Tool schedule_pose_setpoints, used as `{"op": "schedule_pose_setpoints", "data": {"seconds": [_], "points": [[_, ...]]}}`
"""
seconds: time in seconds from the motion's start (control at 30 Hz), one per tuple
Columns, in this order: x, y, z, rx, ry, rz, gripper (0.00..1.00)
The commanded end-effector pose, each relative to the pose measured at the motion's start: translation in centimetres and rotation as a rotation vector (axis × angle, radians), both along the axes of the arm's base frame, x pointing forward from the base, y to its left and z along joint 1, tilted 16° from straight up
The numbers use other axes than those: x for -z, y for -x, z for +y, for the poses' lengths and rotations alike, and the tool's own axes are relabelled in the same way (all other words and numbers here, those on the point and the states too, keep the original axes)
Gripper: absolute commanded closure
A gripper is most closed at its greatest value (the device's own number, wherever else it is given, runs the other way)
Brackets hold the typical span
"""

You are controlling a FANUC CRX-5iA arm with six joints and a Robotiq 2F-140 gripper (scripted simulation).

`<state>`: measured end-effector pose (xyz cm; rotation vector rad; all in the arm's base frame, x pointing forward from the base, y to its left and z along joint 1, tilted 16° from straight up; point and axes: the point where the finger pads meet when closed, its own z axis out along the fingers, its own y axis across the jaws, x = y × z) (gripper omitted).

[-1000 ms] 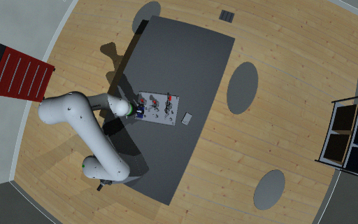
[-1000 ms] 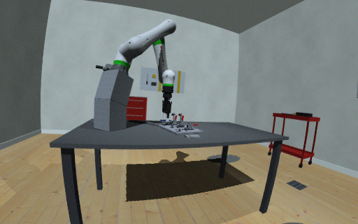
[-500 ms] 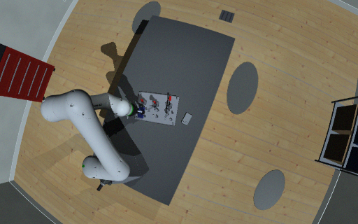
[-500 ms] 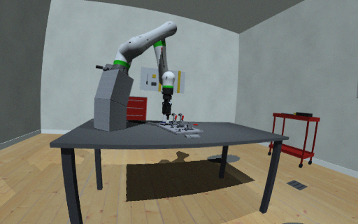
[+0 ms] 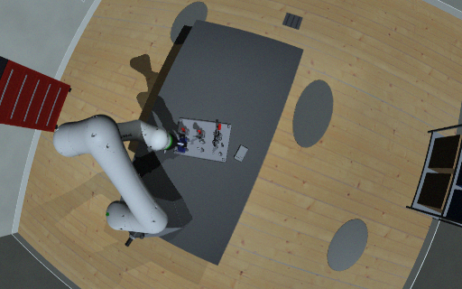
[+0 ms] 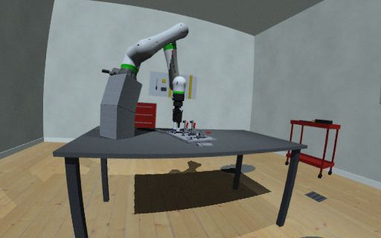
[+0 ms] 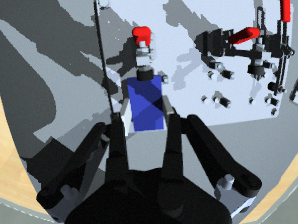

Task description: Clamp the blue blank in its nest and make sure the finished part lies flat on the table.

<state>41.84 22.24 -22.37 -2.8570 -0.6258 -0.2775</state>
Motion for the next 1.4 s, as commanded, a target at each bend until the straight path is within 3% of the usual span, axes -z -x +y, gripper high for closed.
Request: {"op": "schedule_pose_setpoints", "data": {"seconds": [0.0, 1.13, 1.17, 1.37], "points": [[-0.01, -0.01, -0.01, 0.000, 0.000, 0.000, 1.00], [0.50, -0.29, 0.05, 0.000, 0.000, 0.000, 1.00], [0.50, -0.29, 0.05, 0.000, 0.000, 0.000, 0.42], [0.50, -0.29, 0.05, 0.000, 0.000, 0.000, 0.42]]}}
